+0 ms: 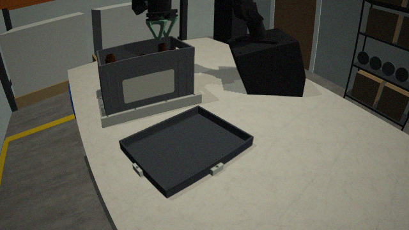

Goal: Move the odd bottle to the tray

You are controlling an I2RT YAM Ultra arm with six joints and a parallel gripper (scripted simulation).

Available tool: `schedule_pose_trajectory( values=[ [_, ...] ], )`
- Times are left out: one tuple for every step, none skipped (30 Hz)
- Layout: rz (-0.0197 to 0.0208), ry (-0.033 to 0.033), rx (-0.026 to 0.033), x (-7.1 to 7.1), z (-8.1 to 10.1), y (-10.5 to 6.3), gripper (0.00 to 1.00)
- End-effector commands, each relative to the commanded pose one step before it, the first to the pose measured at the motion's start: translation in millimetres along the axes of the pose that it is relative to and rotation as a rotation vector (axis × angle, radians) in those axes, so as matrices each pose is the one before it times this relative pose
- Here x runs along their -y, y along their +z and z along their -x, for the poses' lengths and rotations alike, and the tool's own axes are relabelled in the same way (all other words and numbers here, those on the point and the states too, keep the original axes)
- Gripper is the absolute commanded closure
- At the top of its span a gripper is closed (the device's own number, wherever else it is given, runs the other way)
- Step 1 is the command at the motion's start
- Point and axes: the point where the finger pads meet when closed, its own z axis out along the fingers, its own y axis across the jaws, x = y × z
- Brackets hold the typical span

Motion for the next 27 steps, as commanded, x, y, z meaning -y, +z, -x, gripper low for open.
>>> schedule_pose_trajectory(
  values=[
    [0.00399, 0.00429, 0.01243, 2.26, 1.65, 0.80, 0.39],
    [0.00000, 0.00000, 0.00000, 0.00, 0.00, 0.00, 0.39],
    [0.00000, 0.00000, 0.00000, 0.00, 0.00, 0.00, 0.39],
    [0.00000, 0.00000, 0.00000, 0.00, 0.00, 0.00, 0.39],
    [0.00000, 0.00000, 0.00000, 0.00, 0.00, 0.00, 0.39],
    [0.00000, 0.00000, 0.00000, 0.00, 0.00, 0.00, 0.39],
    [0.00000, 0.00000, 0.00000, 0.00, 0.00, 0.00, 0.39],
    [0.00000, 0.00000, 0.00000, 0.00, 0.00, 0.00, 0.39],
    [0.00000, 0.00000, 0.00000, 0.00, 0.00, 0.00, 0.39],
    [0.00000, 0.00000, 0.00000, 0.00, 0.00, 0.00, 0.39],
    [0.00000, 0.00000, 0.00000, 0.00, 0.00, 0.00, 0.39],
    [0.00000, 0.00000, 0.00000, 0.00, 0.00, 0.00, 0.39],
    [0.00000, 0.00000, 0.00000, 0.00, 0.00, 0.00, 0.39],
    [0.00000, 0.00000, 0.00000, 0.00, 0.00, 0.00, 0.39],
    [0.00000, 0.00000, 0.00000, 0.00, 0.00, 0.00, 0.39],
    [0.00000, 0.00000, 0.00000, 0.00, 0.00, 0.00, 0.39],
    [0.00000, 0.00000, 0.00000, 0.00, 0.00, 0.00, 0.39],
    [0.00000, 0.00000, 0.00000, 0.00, 0.00, 0.00, 0.39],
    [0.00000, 0.00000, 0.00000, 0.00, 0.00, 0.00, 0.39],
    [0.00000, 0.00001, 0.00001, 0.00, 0.01, 0.00, 0.39],
    [0.00002, 0.00006, 0.00007, 0.01, 0.08, -0.01, 0.39],
    [0.00005, 0.00016, 0.00016, 0.02, 0.18, -0.02, 0.39],
    [0.00008, 0.00033, 0.00026, 0.04, 0.29, -0.04, 0.39],
    [0.00011, -0.00073, 0.00053, -0.25, 0.22, -0.09, 0.39],
    [0.00092, -0.00176, 0.00022, -0.63, 0.07, -0.14, 0.39],
    [0.00092, -0.00130, 0.00023, -0.53, 0.18, -0.13, 0.39],
    [0.00033, 0.00044, 0.00045, -0.06, 0.49, -0.09, 0.39]
  ],
)
